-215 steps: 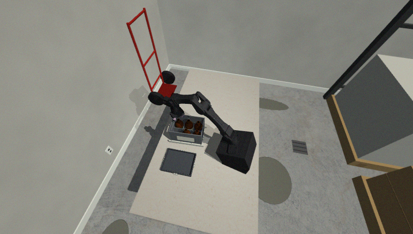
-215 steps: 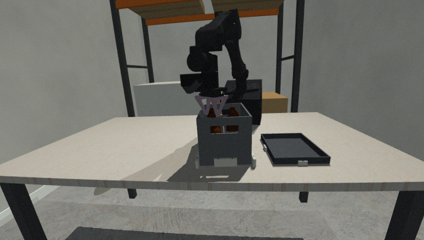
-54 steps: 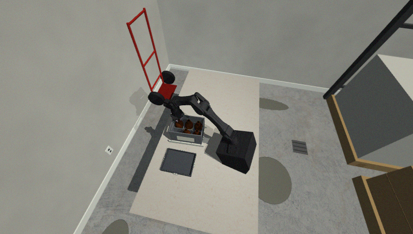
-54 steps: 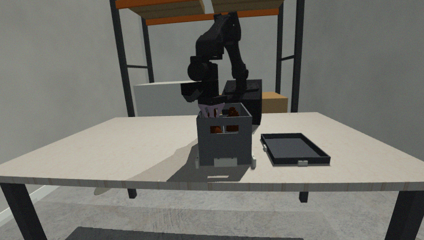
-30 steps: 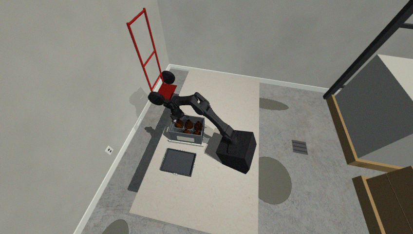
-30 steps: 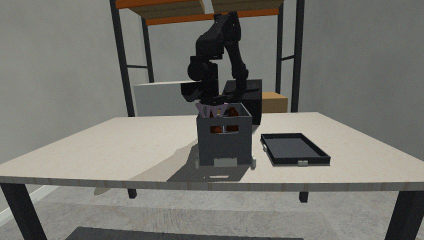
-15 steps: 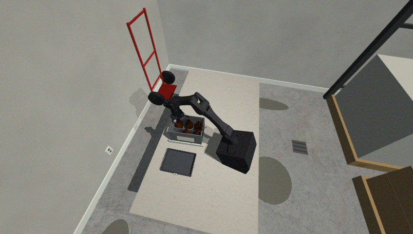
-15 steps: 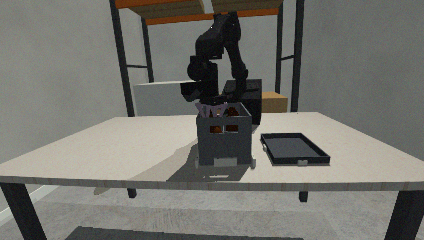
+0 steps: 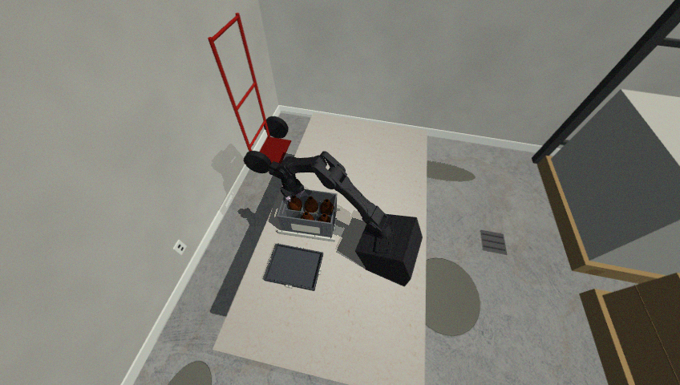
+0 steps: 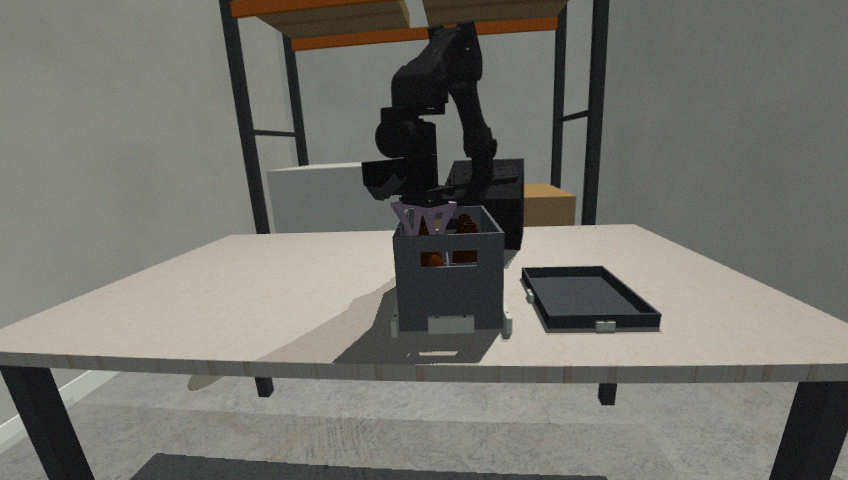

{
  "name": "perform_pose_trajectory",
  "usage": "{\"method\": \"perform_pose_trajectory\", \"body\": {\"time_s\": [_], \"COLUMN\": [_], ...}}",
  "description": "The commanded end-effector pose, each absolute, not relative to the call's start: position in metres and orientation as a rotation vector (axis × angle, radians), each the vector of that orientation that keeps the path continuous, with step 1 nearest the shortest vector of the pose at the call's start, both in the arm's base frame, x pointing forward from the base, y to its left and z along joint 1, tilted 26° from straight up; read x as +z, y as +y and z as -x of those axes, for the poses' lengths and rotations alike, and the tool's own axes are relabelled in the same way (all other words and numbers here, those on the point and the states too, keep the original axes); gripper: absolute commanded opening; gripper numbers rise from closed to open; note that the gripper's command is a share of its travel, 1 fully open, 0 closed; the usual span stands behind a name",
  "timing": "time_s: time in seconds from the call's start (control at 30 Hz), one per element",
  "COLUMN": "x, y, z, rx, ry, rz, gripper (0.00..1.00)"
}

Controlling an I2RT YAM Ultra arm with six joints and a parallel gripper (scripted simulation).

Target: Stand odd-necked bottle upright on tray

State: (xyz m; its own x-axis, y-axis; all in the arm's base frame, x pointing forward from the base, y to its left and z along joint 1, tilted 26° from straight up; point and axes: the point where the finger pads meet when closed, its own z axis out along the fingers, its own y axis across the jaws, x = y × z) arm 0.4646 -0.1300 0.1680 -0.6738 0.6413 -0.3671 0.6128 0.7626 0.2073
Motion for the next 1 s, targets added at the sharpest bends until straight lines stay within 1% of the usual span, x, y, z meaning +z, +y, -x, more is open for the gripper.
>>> {"method": "perform_pose_trajectory", "body": {"time_s": [0.0, 0.53, 0.63, 0.67, 0.97], "x": [0.204, 0.243, 0.245, 0.233, 0.253], "y": [-0.131, -0.129, -0.129, -0.129, -0.127], "z": [-0.461, -0.439, -0.439, -0.441, -0.434], "rx": [0.091, 0.09, 0.089, 0.088, 0.09], "ry": [2.483, 2.482, 2.483, 2.513, 2.489], "rz": [-0.933, -0.936, -0.937, -0.945, -0.937], "gripper": [0.61, 0.61, 0.61, 0.61, 0.61]}}
